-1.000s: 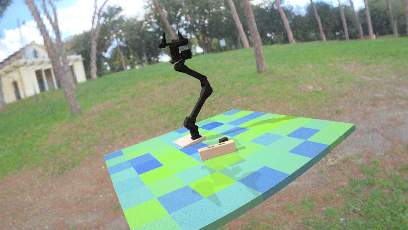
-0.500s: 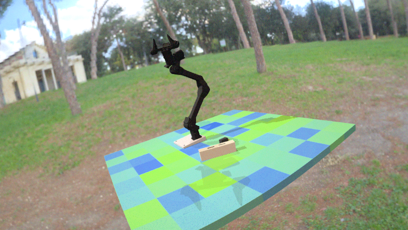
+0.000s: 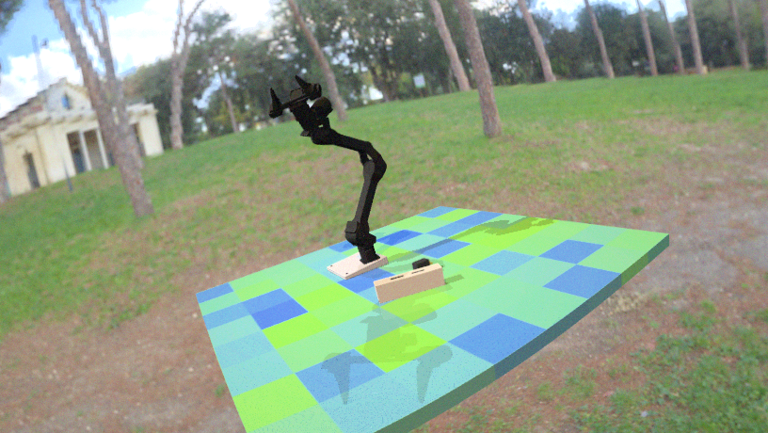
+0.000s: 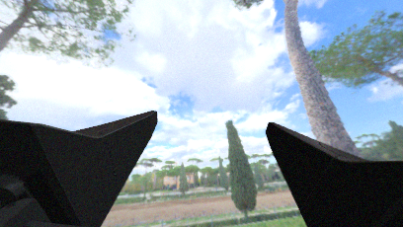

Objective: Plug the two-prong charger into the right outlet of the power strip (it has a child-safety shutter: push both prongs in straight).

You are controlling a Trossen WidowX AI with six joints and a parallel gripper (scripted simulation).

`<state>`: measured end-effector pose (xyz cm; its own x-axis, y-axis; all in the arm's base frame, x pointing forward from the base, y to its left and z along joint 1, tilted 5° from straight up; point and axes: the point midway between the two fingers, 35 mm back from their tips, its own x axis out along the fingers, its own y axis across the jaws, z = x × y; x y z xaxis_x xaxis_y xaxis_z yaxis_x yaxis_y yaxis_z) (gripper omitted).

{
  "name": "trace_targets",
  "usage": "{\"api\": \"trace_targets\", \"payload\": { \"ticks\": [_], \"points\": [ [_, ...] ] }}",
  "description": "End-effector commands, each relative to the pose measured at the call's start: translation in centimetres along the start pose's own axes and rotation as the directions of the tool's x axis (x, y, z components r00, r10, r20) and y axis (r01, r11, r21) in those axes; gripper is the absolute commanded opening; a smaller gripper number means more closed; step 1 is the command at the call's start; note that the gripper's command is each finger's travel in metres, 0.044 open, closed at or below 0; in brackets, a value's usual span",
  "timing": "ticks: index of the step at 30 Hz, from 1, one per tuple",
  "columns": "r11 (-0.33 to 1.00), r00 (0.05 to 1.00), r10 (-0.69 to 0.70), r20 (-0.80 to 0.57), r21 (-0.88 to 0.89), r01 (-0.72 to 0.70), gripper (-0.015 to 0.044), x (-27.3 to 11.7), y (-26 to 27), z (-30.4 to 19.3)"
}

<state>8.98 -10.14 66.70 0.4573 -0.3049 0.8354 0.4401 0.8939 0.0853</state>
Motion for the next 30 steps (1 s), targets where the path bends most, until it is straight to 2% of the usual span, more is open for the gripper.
{"api": "trace_targets", "payload": {
  "ticks": [1,16,30],
  "points": [
    [0.999,0.997,-0.034,-0.063,0.012,0.035,0.044,0.3,-1.4,-2.6],
    [0.995,0.95,-0.093,-0.298,0.007,0.099,0.044,0.4,-3.6,-11.4],
    [0.998,0.844,-0.067,-0.532,-0.021,0.067,0.044,-0.8,-2.8,-20.3]
  ]
}}
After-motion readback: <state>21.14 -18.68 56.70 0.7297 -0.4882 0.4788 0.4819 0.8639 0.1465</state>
